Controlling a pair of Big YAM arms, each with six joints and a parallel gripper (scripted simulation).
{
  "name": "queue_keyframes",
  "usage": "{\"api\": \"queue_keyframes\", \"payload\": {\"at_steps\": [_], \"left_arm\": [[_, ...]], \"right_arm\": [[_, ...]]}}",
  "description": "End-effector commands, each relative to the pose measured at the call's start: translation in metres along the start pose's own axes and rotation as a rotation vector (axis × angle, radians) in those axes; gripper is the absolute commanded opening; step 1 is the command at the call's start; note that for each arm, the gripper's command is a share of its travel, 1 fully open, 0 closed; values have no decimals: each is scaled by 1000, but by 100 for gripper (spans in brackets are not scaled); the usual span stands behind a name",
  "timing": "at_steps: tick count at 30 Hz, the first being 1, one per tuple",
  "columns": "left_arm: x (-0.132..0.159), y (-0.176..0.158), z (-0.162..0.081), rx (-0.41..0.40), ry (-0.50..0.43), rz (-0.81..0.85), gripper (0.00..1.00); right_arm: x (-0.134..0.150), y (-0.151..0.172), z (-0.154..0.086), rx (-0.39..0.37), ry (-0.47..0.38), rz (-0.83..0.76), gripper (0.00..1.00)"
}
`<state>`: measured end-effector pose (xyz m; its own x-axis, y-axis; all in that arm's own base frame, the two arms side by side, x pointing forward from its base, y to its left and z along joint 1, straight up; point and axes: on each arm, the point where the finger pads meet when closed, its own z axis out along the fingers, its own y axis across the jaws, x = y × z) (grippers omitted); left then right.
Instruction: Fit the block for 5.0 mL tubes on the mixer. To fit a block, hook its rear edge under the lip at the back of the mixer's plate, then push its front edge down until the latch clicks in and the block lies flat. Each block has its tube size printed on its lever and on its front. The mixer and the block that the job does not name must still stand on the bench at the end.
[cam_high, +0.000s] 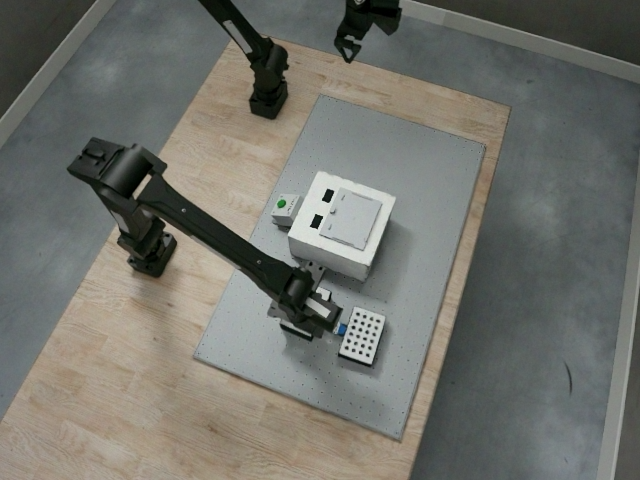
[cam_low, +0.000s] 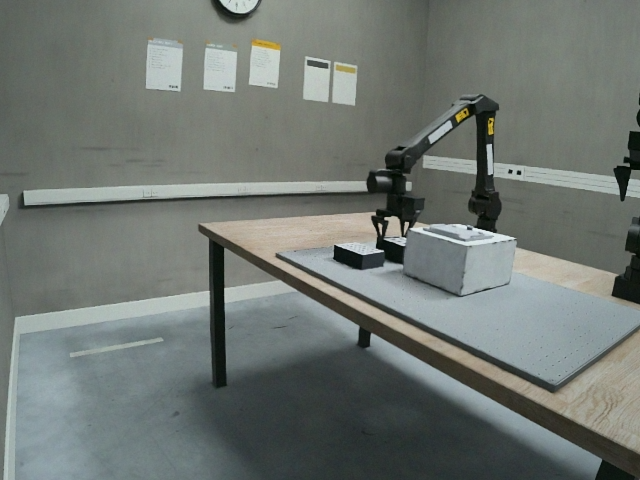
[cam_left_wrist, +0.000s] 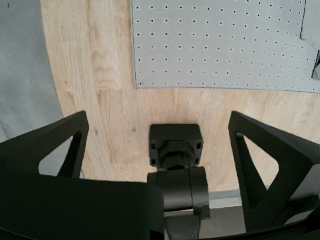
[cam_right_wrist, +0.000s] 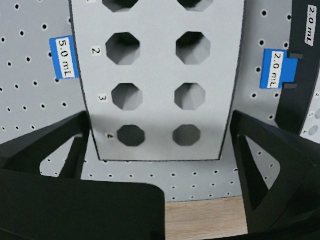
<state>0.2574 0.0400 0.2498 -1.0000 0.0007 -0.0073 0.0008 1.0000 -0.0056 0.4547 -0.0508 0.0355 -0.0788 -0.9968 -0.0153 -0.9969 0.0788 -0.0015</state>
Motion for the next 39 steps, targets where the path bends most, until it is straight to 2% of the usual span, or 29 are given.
{"api": "queue_keyframes", "payload": {"at_steps": [1,10,18,24,39], "left_arm": [[-6,3,-18,-3,-45,-7,100],[-5,3,-20,-4,-52,-7,100],[-7,3,-15,-1,-35,-7,100],[-8,3,-13,0,-28,-8,100],[-5,2,-18,-4,-50,-8,100]], "right_arm": [[6,0,6,-10,-1,6,100],[7,-5,8,11,0,6,100],[6,-2,15,-1,-1,7,100],[6,2,3,2,-1,7,100],[6,1,-3,14,-1,7,100]]}}
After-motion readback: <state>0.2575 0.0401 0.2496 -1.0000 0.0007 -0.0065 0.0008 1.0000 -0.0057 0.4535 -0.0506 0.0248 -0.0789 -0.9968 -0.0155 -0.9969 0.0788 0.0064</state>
